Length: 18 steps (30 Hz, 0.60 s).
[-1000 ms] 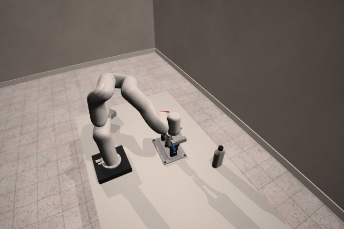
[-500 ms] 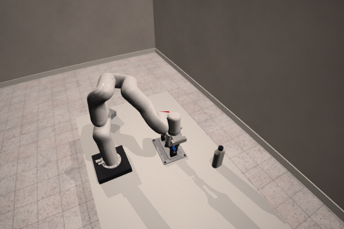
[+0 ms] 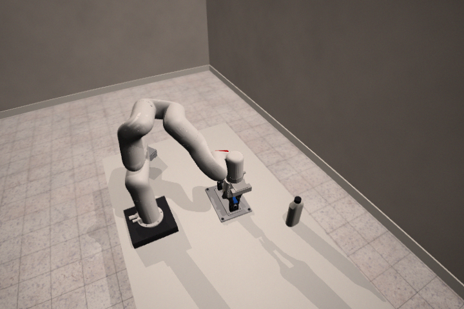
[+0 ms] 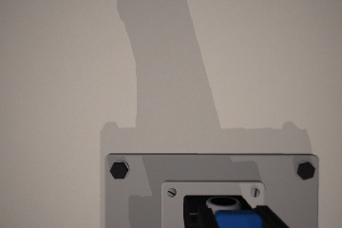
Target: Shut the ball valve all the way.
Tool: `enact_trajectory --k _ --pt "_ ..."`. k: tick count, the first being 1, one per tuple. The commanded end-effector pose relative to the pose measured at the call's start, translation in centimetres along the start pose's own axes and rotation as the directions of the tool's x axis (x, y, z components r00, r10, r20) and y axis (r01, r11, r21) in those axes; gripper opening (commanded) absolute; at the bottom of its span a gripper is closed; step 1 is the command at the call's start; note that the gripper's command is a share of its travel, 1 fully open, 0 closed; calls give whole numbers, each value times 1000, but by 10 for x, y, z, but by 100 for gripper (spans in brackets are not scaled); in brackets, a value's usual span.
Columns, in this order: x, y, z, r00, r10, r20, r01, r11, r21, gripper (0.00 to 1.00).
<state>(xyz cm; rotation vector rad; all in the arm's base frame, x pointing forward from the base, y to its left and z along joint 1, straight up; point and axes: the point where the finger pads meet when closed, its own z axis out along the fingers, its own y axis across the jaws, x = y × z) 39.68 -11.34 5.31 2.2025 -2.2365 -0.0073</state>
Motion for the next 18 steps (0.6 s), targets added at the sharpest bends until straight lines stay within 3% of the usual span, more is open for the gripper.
enact_trajectory --k 1,18 --pt "0 -1 -1 1000 0 -1 0 1000 4 0" --pt "0 8 -1 995 103 -1 -103 995 4 0"
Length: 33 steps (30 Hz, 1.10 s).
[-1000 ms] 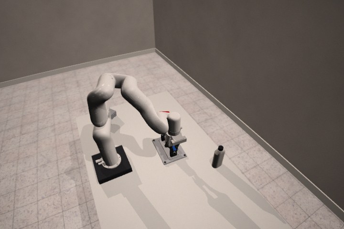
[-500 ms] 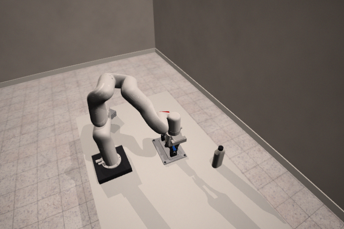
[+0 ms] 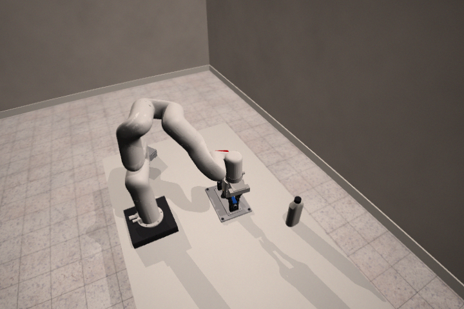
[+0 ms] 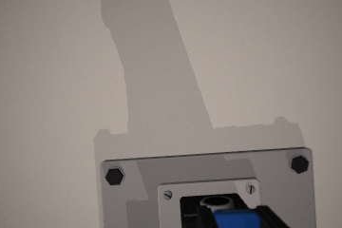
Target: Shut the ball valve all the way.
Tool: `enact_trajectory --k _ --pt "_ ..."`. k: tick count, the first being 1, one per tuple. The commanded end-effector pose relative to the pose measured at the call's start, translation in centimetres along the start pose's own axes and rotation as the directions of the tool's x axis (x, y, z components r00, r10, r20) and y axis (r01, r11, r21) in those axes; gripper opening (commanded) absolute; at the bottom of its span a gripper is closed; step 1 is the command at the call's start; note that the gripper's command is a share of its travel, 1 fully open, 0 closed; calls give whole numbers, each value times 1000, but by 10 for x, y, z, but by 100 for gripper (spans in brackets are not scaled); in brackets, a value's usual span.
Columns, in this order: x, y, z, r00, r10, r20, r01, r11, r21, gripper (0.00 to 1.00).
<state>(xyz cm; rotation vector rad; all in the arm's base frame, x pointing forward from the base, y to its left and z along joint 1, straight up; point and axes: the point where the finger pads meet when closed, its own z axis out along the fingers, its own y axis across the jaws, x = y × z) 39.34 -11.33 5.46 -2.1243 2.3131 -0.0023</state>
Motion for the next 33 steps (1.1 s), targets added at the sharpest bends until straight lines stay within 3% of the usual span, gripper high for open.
enact_trajectory --k 1,33 --pt "0 4 0 999 34 0 -34 999 -3 0" --pt "-2 20 0 977 213 0 -213 977 -3 0"
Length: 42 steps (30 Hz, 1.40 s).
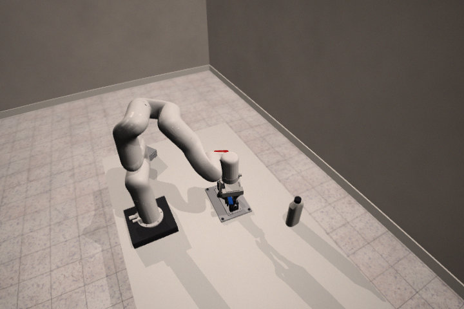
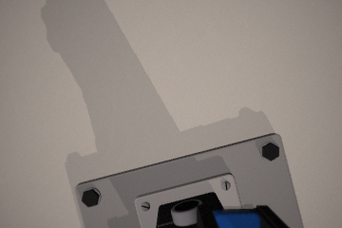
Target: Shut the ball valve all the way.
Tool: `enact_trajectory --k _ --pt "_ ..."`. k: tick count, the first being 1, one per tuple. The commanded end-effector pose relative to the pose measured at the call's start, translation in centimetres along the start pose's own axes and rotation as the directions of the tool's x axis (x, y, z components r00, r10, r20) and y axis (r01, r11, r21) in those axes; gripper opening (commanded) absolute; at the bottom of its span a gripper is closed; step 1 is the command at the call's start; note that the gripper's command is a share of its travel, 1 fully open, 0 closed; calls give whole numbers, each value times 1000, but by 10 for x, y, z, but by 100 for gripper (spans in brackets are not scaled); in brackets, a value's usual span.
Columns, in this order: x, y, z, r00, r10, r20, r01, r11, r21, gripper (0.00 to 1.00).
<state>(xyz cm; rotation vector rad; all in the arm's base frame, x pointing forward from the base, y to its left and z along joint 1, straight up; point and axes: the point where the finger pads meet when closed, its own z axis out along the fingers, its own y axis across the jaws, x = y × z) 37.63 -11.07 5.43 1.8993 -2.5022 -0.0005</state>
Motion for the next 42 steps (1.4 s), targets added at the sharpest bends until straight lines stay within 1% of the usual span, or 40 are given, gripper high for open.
enact_trajectory --k 1,8,19,26,30,42 --pt "0 4 0 999 40 0 -40 999 -1 0" --pt "0 6 0 998 59 0 -59 998 -1 0" --pt "-1 13 0 990 143 0 -143 990 -1 0" --pt "-1 15 0 987 162 0 -162 987 -1 0" --pt "-2 18 0 979 202 0 -202 979 -1 0" --pt "-3 23 0 966 258 0 -258 966 -1 0"
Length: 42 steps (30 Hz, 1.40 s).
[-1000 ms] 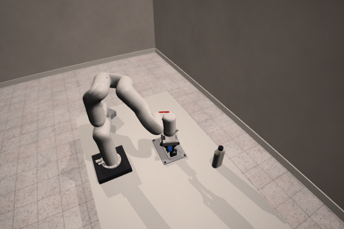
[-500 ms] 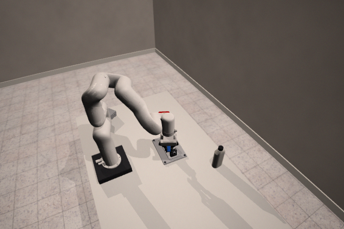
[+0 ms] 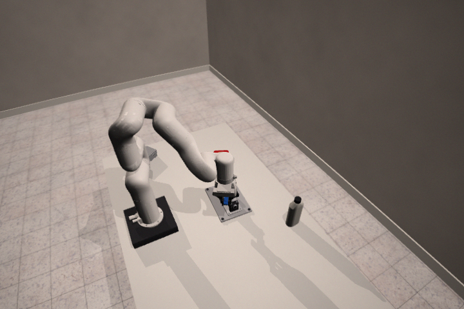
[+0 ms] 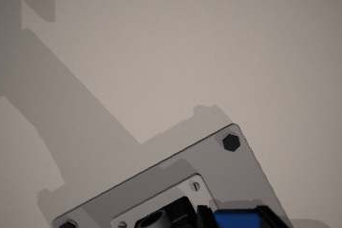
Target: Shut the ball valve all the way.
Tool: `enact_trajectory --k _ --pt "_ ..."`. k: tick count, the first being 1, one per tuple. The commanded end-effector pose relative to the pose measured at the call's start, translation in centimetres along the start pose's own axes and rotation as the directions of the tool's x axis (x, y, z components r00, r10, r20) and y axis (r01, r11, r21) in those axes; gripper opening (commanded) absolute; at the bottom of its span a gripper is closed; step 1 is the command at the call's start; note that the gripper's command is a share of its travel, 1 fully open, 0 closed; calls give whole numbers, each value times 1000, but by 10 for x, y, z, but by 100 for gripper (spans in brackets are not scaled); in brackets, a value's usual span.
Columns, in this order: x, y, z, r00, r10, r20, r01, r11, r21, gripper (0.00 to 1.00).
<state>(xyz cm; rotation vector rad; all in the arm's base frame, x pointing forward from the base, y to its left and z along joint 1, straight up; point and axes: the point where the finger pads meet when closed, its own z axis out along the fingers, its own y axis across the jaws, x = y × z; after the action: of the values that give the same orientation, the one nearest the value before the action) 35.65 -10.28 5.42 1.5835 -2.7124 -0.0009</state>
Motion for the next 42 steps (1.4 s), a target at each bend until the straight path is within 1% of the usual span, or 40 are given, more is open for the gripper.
enact_trajectory --k 1,6,20,24,30,42 --pt "0 2 0 1000 20 0 -20 1000 -1 0" --pt "0 6 0 998 66 0 -66 998 -1 0" --pt "-1 12 0 992 128 0 -128 992 -1 0" --pt "-2 15 0 986 169 0 -169 986 -1 0" --pt "-2 16 0 984 179 0 -179 984 -1 0" --pt "-4 24 0 963 270 0 -270 963 -1 0"
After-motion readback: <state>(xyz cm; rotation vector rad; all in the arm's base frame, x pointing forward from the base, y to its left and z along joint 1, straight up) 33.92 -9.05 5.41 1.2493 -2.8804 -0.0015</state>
